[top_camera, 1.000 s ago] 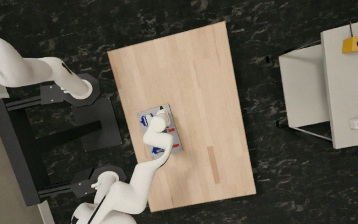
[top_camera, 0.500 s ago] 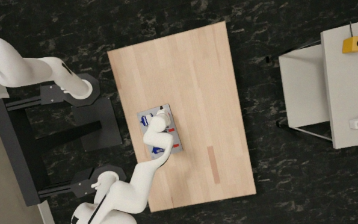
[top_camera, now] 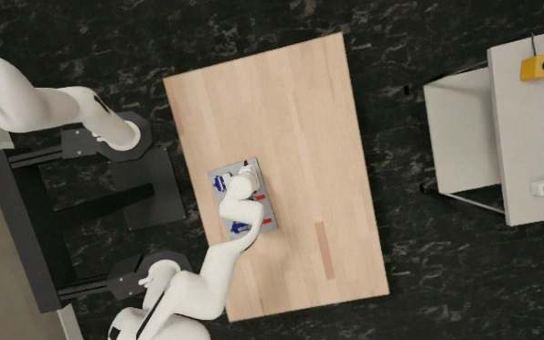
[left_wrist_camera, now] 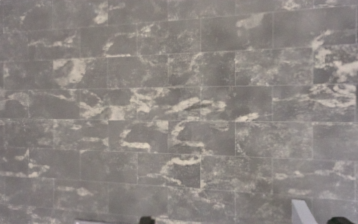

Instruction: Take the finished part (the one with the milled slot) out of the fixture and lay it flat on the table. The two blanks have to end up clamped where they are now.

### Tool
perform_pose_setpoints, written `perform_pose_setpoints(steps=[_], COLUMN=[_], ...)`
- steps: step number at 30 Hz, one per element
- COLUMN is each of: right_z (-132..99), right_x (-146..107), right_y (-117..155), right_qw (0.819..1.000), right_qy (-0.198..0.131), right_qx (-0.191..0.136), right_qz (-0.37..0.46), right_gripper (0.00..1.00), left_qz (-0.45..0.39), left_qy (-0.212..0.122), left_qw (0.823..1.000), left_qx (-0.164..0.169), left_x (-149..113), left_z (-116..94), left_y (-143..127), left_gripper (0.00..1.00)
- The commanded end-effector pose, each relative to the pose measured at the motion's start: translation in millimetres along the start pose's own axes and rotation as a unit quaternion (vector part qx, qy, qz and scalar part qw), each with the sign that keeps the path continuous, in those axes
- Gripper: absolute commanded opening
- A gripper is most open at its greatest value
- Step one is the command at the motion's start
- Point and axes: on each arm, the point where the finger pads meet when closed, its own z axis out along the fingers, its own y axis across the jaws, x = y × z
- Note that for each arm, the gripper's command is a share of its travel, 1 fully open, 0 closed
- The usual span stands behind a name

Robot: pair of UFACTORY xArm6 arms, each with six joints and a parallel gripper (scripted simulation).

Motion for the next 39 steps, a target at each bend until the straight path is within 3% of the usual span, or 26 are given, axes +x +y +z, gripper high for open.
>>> perform_pose_setpoints(steps=[1,24,25,39], right_z=[6.7,14.4,14.4,14.2], right_x=[-1.6,-1.6,-1.6,-1.6], right_y=[1.0,1.0,1.0,1.0], right_qw=[1.0,1.0,1.0,1.0], right_qy=[-0.002,-0.002,-0.002,-0.002], right_qx=[-0.001,-0.001,-0.001,-0.001], right_qz=[0.0,0.0,0.0,0.0], right_gripper=[0.48,0.48,0.0,0.0], left_qz=[0.0,0.0,0.0,0.0], left_qy=[0.002,0.002,0.002,0.002], left_qw=[1.0,1.0,1.0,1.0], left_qx=[0.0,0.0,0.0,0.0], left_x=[0.8,0.8,0.8,0.8], left_z=[-1.4,-1.4,-1.4,-1.4], left_y=[-0.1,-0.1,-0.1,-0.1], left_gripper=[1.0,1.0,1.0,1.0])
